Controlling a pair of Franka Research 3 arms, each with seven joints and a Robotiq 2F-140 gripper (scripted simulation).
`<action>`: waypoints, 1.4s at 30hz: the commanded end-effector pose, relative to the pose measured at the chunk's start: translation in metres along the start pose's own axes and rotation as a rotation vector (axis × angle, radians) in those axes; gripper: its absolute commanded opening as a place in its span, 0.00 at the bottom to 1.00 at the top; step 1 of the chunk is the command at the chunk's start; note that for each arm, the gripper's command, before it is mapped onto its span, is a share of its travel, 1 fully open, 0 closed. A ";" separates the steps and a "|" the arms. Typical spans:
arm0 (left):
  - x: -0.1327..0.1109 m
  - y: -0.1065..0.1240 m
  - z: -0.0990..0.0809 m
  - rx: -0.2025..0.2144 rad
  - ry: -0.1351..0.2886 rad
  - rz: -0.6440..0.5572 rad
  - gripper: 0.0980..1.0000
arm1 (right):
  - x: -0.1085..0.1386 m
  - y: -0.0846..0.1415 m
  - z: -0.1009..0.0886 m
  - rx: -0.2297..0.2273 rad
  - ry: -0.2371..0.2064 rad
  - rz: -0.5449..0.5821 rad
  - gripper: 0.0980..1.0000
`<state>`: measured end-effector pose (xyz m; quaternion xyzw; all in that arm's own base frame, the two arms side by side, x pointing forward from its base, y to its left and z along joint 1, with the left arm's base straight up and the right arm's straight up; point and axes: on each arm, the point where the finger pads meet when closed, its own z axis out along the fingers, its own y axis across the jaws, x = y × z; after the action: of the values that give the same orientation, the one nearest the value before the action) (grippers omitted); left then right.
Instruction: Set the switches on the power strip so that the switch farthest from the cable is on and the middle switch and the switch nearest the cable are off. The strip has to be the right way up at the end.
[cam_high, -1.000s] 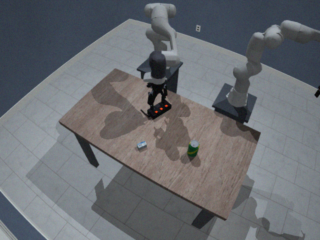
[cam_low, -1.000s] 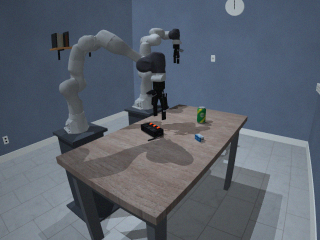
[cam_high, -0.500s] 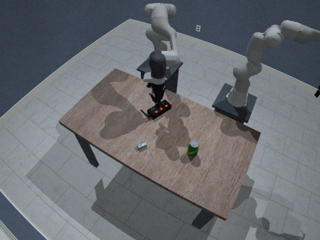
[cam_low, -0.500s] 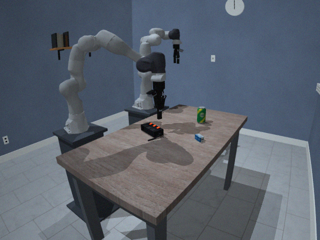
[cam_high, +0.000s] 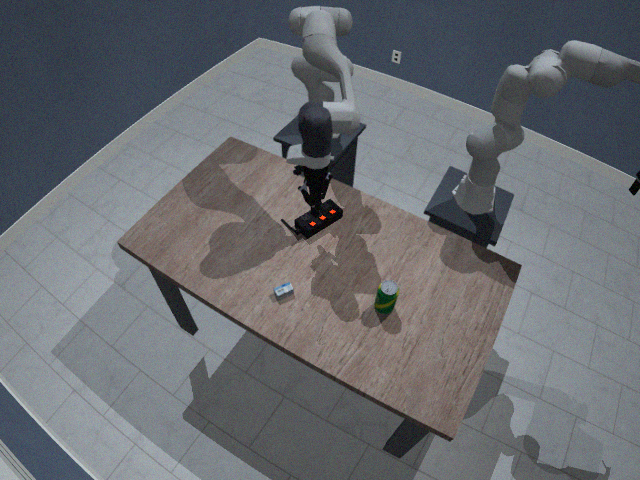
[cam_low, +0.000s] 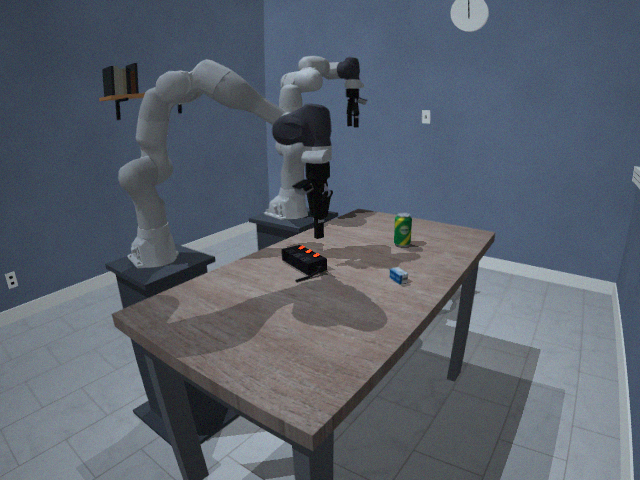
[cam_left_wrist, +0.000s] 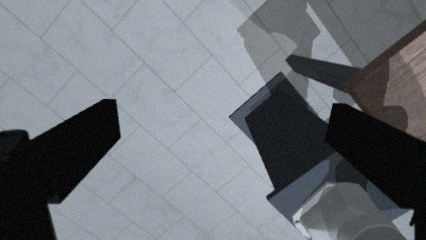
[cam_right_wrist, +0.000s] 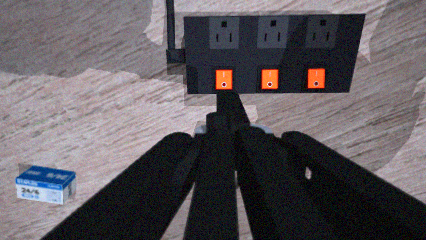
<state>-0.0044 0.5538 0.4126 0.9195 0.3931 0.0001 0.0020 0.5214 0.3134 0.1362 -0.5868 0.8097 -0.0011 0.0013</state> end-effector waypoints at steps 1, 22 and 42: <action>0.000 0.000 0.000 0.000 0.000 0.000 1.00 | 0.000 0.001 0.001 -0.003 0.001 0.073 0.00; 0.000 0.000 0.000 0.000 0.000 0.000 1.00 | 0.000 0.000 0.001 -0.039 -0.019 0.813 0.00; 0.000 0.000 0.000 0.000 0.000 0.000 1.00 | 0.000 0.000 0.001 -0.031 -0.009 1.325 0.00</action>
<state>-0.0044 0.5538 0.4126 0.9195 0.3931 0.0001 0.0020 0.5218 0.3124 0.1350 -0.0907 0.9954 0.0295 -0.0069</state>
